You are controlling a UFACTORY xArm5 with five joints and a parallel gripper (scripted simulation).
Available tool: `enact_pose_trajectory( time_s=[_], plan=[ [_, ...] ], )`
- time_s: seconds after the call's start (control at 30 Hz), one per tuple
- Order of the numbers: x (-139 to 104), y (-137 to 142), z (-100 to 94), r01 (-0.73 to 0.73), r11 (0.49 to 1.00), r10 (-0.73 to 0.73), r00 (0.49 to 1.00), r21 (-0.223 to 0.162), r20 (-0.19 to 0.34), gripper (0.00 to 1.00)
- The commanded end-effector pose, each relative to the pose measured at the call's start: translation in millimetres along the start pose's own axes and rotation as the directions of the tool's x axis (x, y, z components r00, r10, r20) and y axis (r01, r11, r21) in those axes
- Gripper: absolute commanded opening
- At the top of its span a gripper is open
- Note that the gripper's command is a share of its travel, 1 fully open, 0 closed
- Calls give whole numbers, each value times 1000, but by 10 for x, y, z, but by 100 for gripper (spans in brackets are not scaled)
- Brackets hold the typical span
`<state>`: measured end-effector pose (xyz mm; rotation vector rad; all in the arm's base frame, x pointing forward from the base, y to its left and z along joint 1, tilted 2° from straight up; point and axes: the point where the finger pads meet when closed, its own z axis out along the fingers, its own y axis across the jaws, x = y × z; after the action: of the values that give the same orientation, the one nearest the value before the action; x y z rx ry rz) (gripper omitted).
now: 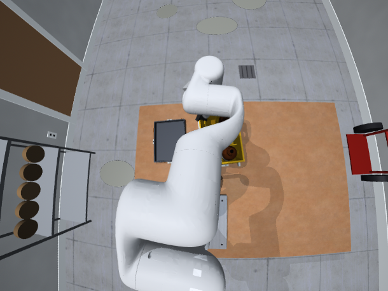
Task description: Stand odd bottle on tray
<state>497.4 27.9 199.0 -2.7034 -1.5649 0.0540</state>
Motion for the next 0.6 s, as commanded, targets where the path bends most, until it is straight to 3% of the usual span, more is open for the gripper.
enact_pose_trajectory(
  time_s=[0.0,0.57],
  plan=[
    [6,8,-9,0,1000,0,1000,-4,-2,65],
    [7,10,164,0,1000,0,1000,-3,-2,65]
  ],
)
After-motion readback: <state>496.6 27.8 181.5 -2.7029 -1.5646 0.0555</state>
